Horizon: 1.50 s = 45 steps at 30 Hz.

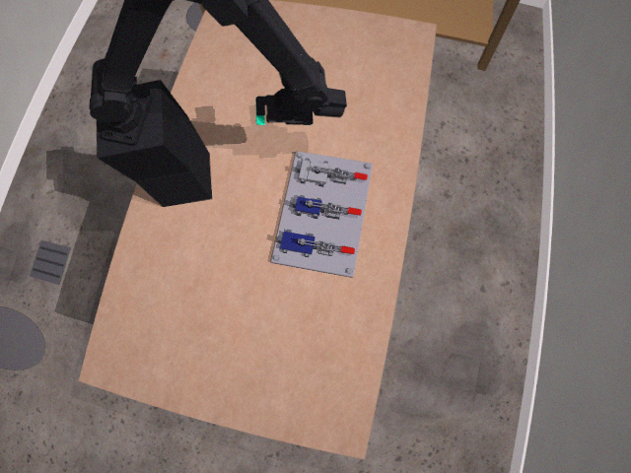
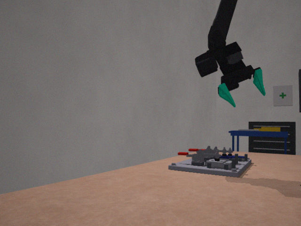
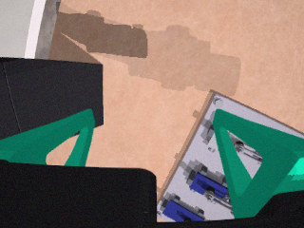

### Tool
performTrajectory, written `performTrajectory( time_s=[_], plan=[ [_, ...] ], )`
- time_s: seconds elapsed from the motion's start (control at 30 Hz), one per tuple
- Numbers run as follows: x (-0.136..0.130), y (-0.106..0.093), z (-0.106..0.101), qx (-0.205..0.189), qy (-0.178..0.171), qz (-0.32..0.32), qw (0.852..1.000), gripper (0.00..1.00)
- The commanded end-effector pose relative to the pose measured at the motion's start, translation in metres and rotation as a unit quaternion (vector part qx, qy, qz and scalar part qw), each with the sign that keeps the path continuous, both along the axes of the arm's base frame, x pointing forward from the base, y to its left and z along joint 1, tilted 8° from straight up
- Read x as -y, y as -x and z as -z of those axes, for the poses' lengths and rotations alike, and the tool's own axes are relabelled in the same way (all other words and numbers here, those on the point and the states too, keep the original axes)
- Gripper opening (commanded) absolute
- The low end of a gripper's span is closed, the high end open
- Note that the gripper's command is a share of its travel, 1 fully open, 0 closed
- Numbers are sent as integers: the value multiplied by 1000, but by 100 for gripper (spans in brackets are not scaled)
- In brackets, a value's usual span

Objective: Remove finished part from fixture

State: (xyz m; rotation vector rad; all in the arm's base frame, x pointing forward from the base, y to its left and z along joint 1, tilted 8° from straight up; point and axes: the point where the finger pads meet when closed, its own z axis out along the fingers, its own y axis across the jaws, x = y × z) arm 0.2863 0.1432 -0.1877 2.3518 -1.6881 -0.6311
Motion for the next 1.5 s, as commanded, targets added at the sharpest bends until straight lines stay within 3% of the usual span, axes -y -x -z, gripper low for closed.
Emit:
performTrajectory(
  time_s=[0.0,0.03,0.1,0.17,0.2,0.3,0.97,1.07,1.1,1.13,1.17,1.23,1.3,1.4,1.47],
  plan=[
    [25,-27,7,67,-14,117,991,100],
    [25,-27,7,67,-14,117,991,100],
    [55,-44,13,106,-33,202,973,100],
    [55,-44,13,106,-33,202,973,100],
    [71,-51,14,131,-44,253,958,100],
    [63,-40,22,118,-39,241,963,100],
    [71,-46,23,123,-41,247,960,100],
    [116,-67,12,188,-68,365,909,100],
    [116,-67,12,188,-68,365,909,100],
    [130,-70,10,205,-75,395,892,100],
    [129,-63,17,194,-72,396,894,100],
    [154,-72,6,232,-85,446,860,100],
    [154,-72,6,232,-85,446,860,100],
    [182,-75,-4,265,-97,497,820,100],
    [193,-73,-7,277,-101,518,803,100]
  ],
)
